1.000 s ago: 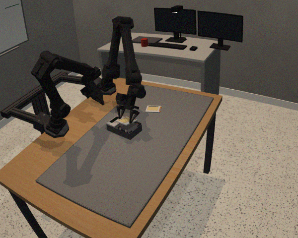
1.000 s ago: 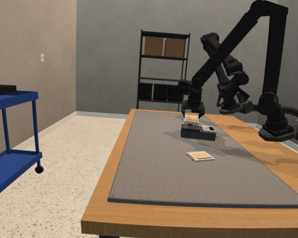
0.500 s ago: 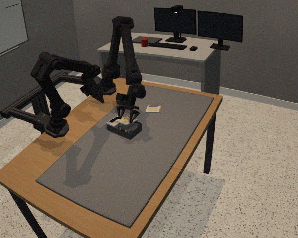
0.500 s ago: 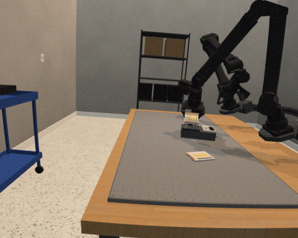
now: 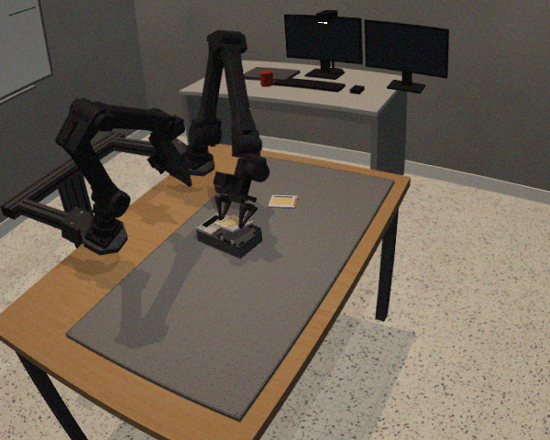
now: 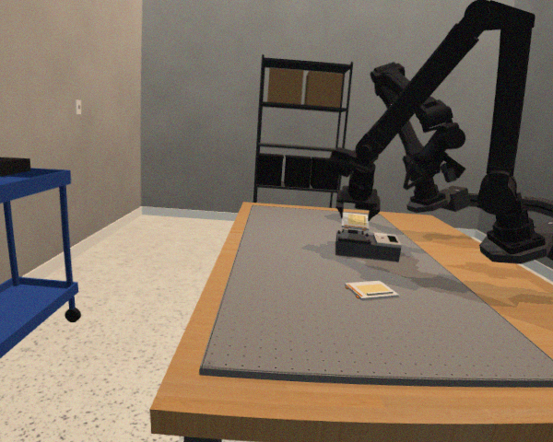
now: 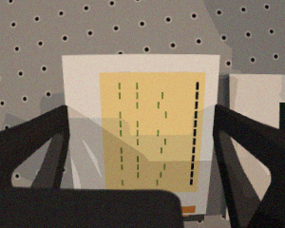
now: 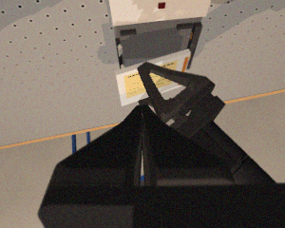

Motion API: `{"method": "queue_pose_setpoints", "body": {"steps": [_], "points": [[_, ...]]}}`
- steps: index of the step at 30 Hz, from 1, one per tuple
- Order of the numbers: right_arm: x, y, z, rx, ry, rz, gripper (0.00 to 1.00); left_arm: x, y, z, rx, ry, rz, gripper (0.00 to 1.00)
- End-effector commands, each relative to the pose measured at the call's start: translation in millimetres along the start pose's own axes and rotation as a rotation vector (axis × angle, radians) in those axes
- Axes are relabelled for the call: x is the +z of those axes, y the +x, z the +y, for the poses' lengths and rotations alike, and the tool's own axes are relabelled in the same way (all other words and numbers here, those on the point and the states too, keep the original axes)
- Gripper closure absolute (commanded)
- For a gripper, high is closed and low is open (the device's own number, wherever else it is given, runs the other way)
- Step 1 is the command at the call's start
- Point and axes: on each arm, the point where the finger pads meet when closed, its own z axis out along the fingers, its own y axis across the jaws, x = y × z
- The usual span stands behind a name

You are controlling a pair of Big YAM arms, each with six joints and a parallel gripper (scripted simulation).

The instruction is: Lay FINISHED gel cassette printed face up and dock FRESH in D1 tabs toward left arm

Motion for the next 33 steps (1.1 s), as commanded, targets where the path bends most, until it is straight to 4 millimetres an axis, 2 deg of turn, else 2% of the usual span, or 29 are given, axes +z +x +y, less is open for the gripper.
{"method": "queue_pose_setpoints", "body": {"steps": [1, 12, 22, 33], "points": [[-16, 12, -23, 0.05, 0.042, -0.003, 1.0, -2, 3, 2, -0.009, -0.003, 0.005, 1.0], [-30, 20, -25, 0.051, 0.042, -0.004, 1.0, -2, 3, 2, -0.009, -0.003, 0.005, 1.0], [-31, 21, -25, 0.052, 0.042, -0.006, 1.0, -2, 3, 2, -0.009, -0.003, 0.005, 1.0], [-44, 28, -26, 0.052, 0.042, -0.006, 1.0, -2, 3, 2, -0.009, -0.003, 0.005, 1.0]]}}
